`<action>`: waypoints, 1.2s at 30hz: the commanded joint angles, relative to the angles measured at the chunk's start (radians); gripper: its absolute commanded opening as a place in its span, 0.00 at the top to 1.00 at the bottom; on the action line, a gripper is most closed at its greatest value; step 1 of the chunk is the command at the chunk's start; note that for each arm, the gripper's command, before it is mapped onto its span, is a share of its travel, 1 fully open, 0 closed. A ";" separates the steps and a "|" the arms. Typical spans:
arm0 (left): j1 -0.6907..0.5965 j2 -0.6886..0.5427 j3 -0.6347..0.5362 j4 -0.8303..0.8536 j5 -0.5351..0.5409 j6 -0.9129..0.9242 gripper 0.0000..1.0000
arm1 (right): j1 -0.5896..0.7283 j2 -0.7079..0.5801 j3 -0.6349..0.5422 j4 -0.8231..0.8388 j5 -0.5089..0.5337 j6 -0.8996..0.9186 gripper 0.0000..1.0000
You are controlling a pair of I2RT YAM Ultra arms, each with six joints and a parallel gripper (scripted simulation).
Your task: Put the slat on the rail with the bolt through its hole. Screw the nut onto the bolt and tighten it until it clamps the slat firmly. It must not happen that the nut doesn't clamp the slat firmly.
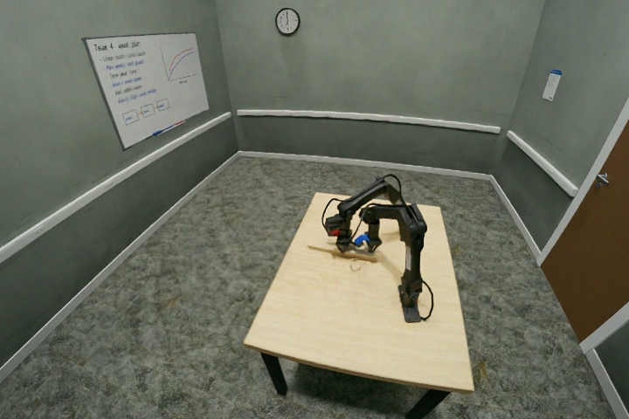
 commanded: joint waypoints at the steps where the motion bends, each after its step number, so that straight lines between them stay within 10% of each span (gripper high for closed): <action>1: 0.000 -0.006 0.004 -0.022 -0.011 0.000 0.83 | 0.000 -0.009 0.005 0.001 0.002 -0.003 0.28; 36: 0.000 -0.007 0.003 -0.027 -0.016 0.062 0.89 | 0.000 -0.009 0.005 0.001 0.002 -0.003 0.28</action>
